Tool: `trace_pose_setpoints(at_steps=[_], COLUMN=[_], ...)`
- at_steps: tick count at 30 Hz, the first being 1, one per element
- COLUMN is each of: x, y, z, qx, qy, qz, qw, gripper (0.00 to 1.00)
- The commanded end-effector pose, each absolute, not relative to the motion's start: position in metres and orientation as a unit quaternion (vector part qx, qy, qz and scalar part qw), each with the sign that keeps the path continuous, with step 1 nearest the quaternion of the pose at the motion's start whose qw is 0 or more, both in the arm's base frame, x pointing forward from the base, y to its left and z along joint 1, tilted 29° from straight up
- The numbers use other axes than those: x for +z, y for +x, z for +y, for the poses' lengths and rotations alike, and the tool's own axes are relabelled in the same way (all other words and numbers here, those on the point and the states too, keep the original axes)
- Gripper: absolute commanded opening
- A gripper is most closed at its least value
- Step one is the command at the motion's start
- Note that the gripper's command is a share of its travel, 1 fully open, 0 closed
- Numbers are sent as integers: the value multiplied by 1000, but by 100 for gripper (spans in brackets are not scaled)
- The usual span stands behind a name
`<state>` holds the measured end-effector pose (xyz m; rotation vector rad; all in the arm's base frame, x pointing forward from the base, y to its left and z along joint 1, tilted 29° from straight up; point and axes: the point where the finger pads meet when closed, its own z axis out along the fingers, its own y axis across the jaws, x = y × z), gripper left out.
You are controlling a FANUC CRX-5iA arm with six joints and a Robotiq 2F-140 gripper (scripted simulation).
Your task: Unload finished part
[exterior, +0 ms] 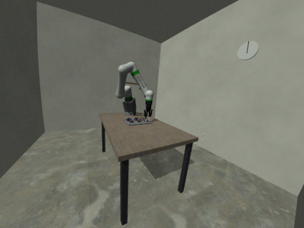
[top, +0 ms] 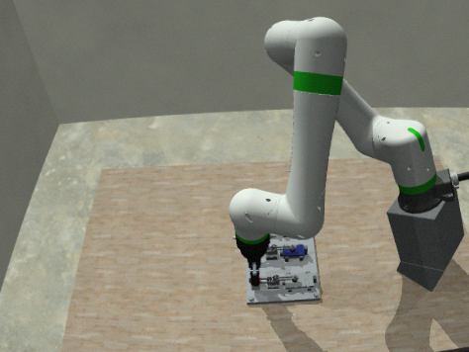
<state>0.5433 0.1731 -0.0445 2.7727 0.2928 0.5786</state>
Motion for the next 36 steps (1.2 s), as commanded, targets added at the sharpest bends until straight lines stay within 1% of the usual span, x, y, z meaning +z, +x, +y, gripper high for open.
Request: trace_pose_setpoints(at_steps=[1, 12, 13, 36], x=[-44, -44, -44, -44], y=[543, 543, 543, 543], z=[173, 173, 173, 173], qx=[201, 201, 201, 201], qy=[963, 963, 963, 963], qz=[102, 102, 102, 102], qw=[146, 146, 146, 146], gripper=[28, 28, 11, 11])
